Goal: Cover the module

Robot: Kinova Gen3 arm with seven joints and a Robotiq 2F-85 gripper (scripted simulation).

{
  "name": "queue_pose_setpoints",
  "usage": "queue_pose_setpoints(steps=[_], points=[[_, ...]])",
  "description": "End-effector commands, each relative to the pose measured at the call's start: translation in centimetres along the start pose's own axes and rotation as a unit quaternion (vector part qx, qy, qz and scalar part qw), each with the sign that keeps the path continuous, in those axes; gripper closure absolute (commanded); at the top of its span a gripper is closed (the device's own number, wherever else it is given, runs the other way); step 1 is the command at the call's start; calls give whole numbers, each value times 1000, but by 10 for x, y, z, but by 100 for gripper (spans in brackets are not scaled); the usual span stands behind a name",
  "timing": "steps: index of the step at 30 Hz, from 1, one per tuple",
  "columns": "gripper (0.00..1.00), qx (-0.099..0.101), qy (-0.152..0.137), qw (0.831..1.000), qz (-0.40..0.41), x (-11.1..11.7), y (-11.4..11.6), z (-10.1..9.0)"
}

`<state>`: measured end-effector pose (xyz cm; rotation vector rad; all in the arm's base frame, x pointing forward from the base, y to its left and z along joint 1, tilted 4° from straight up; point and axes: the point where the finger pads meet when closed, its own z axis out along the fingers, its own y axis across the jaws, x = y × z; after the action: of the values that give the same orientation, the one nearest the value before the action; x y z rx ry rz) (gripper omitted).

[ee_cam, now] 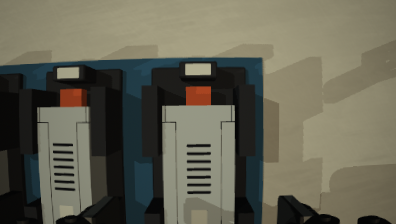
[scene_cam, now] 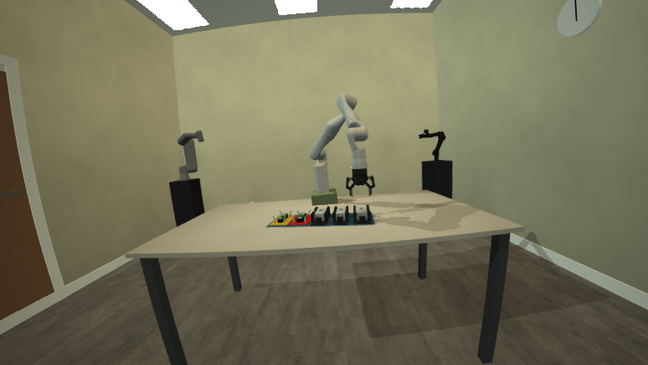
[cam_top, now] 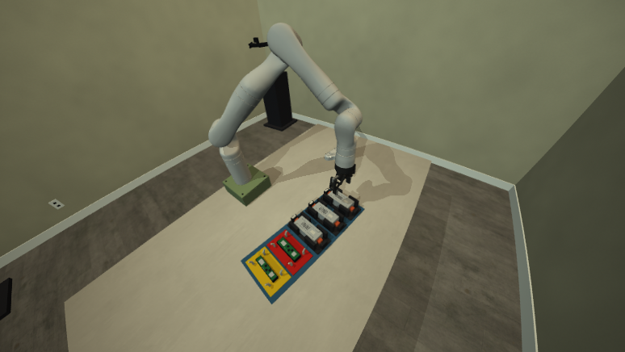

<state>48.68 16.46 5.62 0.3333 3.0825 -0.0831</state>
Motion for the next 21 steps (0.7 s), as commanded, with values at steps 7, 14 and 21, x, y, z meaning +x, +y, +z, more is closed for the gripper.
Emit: queue_pose_setpoints(steps=[7,14,21], points=[[0,-1,-1,1000,0,-1,0,1],[0,-1,-1,1000,0,-1,0,15],[0,-1,-1,1000,0,-1,0,19]])
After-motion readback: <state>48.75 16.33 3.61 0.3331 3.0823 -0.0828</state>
